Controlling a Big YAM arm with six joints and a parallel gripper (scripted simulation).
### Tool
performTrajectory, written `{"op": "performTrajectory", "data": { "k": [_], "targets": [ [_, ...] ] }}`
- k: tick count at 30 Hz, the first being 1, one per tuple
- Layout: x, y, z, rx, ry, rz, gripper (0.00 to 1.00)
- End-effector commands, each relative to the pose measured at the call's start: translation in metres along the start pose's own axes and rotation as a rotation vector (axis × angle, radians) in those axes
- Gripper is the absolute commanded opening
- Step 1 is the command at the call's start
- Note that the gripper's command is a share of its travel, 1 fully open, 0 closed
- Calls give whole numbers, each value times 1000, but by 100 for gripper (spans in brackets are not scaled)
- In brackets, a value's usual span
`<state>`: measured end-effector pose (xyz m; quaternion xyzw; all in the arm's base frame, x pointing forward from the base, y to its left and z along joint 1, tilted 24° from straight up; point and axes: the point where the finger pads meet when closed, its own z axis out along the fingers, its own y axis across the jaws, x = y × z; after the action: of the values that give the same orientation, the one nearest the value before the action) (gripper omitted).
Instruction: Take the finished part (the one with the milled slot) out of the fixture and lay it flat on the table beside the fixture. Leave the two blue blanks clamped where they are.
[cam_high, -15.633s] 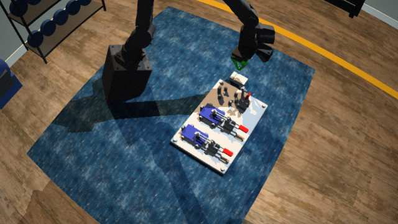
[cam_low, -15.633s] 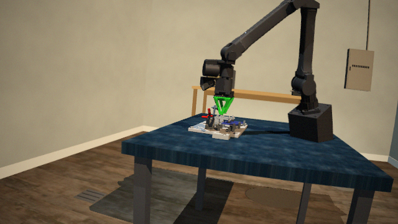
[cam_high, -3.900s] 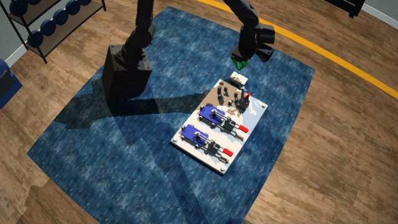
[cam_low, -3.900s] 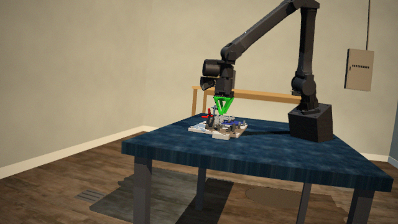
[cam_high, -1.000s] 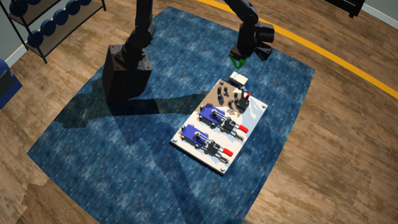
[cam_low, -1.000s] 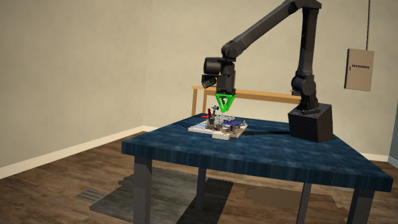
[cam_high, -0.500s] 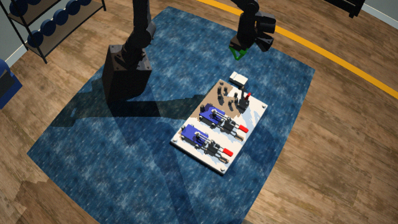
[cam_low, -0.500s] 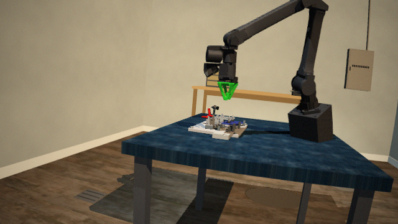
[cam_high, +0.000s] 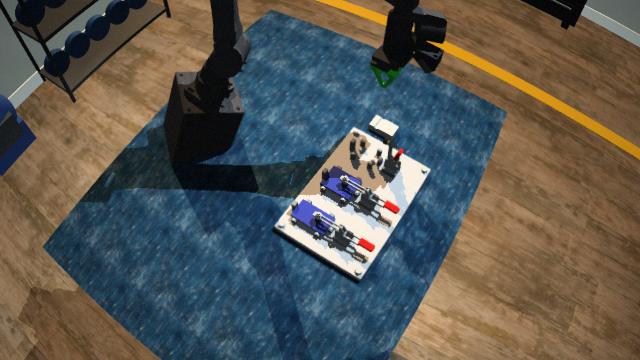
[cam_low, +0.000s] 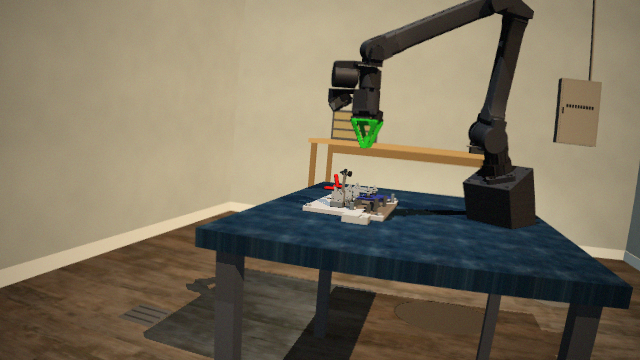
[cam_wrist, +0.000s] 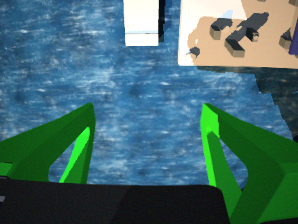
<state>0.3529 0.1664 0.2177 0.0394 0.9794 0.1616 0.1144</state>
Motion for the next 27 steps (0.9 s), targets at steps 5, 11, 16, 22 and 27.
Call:
{"op": "performTrajectory", "data": {
  "k": [5,11,16,22,27],
  "targets": [
    [-22,16,-37,-37,-73,-27,64],
    [-24,18,-38,-39,-77,-29,64],
    [-25,19,-39,-40,-78,-30,64],
    [-28,21,-40,-43,-83,-33,64],
    [-28,21,-40,-43,-83,-33,64]
  ]
}}
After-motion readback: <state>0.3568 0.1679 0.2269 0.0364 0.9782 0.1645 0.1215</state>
